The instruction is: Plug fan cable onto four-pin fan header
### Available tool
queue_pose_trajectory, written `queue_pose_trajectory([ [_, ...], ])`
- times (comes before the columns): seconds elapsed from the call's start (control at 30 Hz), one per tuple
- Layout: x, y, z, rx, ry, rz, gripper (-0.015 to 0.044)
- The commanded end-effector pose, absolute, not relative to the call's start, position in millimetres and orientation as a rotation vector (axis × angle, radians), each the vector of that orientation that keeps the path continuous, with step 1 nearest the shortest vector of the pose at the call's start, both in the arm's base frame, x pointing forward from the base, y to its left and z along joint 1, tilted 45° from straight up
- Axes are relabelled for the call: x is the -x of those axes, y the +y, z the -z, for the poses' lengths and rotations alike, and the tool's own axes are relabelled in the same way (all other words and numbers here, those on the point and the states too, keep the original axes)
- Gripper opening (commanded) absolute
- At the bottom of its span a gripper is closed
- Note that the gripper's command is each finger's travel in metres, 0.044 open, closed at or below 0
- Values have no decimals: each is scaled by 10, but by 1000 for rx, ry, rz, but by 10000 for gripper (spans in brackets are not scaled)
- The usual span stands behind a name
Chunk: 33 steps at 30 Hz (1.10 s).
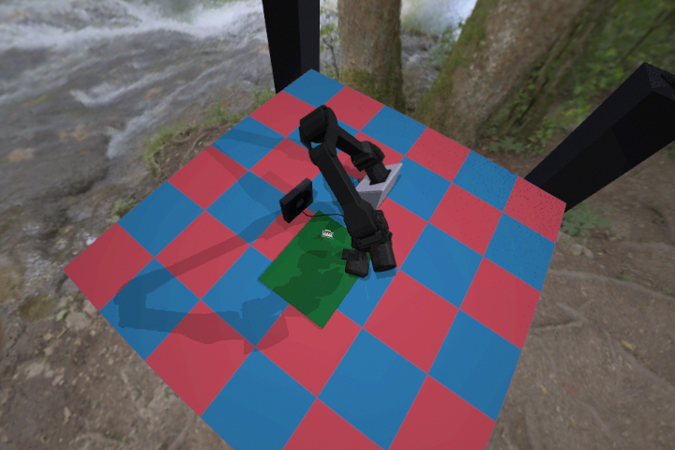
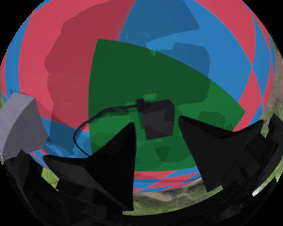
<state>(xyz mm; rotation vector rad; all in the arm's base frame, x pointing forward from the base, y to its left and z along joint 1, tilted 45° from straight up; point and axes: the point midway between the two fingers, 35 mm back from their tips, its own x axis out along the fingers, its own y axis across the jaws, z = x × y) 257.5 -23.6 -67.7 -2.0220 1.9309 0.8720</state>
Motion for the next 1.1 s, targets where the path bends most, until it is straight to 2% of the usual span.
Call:
queue_pose_trajectory([
  [0.0,-2533,-310,731,2025,1948,-881,210],
  [0.47,-2518,-372,789,2026,1949,-880,210],
  [0.57,-2534,-351,785,2022,1941,-876,131],
  [0.93,-2534,-351,785,2022,1941,-876,58],
  [1.0,-2539,-338,773,2022,1941,-876,5],
  [1.07,-2549,-300,738,2022,1940,-878,0],
])
